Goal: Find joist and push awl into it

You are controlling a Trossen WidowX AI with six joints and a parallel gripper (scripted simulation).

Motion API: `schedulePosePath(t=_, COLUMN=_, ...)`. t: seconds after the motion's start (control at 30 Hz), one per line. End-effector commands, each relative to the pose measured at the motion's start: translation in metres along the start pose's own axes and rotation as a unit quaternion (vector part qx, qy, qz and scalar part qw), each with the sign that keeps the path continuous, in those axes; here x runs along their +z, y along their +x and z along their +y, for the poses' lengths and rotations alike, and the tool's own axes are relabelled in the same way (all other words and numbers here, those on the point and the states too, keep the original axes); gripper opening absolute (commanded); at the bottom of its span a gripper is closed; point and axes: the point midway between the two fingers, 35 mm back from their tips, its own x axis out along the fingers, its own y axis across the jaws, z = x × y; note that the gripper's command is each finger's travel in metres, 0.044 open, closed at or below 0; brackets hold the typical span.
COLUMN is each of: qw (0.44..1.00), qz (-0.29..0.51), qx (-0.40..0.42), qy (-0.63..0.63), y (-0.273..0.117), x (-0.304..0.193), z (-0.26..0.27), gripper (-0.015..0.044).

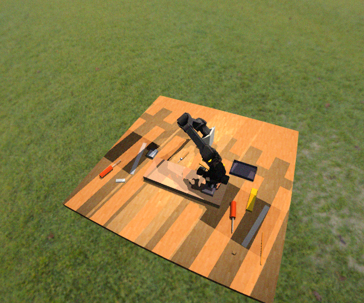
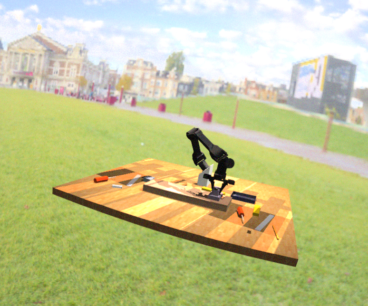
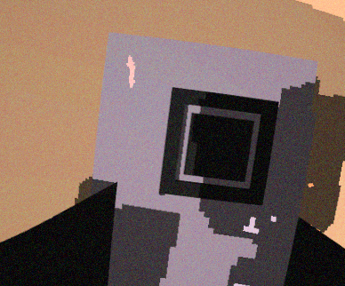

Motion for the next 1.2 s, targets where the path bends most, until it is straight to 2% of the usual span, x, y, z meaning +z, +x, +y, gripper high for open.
schedulePosePath(t=0.0, qw=1.0, qz=0.0, qx=0.002, qy=0.001, y=0.0, x=-0.001, z=0.009, gripper=0.0)
schedulePosePath(t=0.57, qw=1.0, qz=0.0, qx=0.003, qy=0.001, y=-0.001, x=-0.001, z=0.033, gripper=0.0)
schedulePosePath(t=1.17, qw=1.0, qz=0.0, qx=0.003, qy=0.001, y=-0.001, x=-0.001, z=0.024, gripper=0.0)
